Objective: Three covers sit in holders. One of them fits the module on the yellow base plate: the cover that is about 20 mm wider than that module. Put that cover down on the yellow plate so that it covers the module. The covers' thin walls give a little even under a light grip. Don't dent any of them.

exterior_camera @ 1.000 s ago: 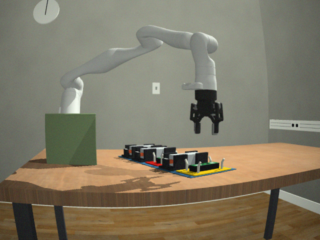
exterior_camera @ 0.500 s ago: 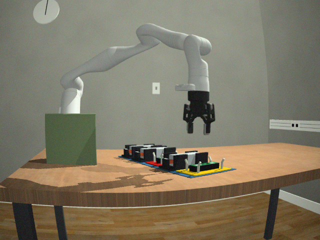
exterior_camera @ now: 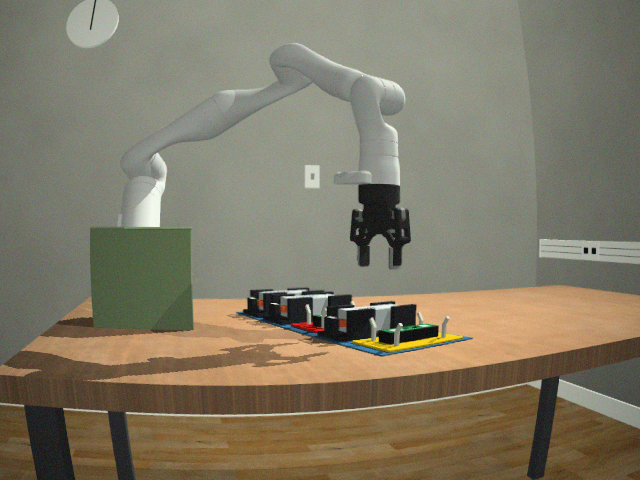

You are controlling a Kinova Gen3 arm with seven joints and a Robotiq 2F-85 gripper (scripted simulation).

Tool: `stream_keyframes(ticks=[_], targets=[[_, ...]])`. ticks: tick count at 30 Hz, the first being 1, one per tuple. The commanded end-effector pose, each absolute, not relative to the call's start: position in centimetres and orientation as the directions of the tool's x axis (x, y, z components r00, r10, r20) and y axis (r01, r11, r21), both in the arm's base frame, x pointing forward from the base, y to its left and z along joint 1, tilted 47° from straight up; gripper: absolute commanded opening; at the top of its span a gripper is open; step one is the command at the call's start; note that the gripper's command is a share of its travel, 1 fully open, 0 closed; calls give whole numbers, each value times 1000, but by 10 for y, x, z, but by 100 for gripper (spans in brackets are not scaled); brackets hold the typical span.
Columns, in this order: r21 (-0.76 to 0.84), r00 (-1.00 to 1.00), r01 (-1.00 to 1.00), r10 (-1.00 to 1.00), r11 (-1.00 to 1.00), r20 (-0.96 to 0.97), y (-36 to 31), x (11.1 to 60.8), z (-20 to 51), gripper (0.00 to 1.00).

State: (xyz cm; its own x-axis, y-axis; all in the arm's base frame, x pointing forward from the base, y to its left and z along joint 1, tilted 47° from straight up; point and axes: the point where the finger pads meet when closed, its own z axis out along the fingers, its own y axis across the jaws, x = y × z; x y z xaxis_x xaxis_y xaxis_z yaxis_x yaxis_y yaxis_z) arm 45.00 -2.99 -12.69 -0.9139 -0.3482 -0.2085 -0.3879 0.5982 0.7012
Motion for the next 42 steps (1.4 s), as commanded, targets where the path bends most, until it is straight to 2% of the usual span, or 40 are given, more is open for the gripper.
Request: stream_keyframes(ticks=[1,42], targets=[[696,-914,-389,-345,603,-212,-14,440,-107,100],[697,-914,-389,-345,603,-212,-16,441,-109,100]])
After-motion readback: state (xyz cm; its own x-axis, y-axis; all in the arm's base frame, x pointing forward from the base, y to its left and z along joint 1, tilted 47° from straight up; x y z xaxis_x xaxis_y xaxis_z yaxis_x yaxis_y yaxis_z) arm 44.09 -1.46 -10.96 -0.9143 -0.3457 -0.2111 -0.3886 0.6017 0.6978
